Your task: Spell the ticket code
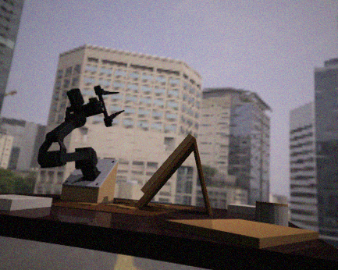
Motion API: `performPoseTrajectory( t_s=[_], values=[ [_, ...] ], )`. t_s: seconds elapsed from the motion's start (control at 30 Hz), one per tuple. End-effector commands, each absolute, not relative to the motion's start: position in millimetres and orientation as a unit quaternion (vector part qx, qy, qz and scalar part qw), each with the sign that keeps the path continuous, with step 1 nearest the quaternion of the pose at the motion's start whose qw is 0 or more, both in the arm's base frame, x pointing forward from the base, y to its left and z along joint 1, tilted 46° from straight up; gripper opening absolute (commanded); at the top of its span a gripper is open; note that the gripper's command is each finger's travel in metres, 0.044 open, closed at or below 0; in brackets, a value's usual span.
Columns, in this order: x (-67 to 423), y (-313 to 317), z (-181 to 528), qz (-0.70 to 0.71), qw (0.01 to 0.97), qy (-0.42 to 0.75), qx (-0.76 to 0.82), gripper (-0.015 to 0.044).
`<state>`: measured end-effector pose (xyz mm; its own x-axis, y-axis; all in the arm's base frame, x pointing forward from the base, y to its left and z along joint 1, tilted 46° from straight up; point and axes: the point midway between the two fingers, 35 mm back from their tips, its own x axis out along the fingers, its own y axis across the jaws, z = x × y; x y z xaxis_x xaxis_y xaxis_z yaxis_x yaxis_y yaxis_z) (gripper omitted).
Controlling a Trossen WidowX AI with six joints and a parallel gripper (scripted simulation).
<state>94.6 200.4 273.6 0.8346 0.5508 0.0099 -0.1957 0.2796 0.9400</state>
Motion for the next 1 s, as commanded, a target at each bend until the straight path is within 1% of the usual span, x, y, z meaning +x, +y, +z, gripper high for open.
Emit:
performPoseTrajectory(
  t_s=[0.0, 0.03, 0.23, 0.4, 0.47, 0.67, 0.97],
  values=[
    [96, 200, 272, 0.238, 0.788, 0.159, 0.545, 0.0426],
    [99, 201, 268, 0.235, 0.803, 0.152, 0.526, 0.044],
    [144, 191, 219, 0.19, 0.936, 0.099, 0.281, 0.044],
    [181, 166, 171, 0.136, 0.984, 0.101, 0.056, 0.044],
    [193, 152, 151, 0.115, 0.986, 0.113, -0.032, 0.044],
    [211, 116, 110, 0.082, 0.963, 0.159, -0.2, 0.044],
    [215, 54, 47, 0.068, 0.871, 0.264, -0.408, 0.044]
  ],
)
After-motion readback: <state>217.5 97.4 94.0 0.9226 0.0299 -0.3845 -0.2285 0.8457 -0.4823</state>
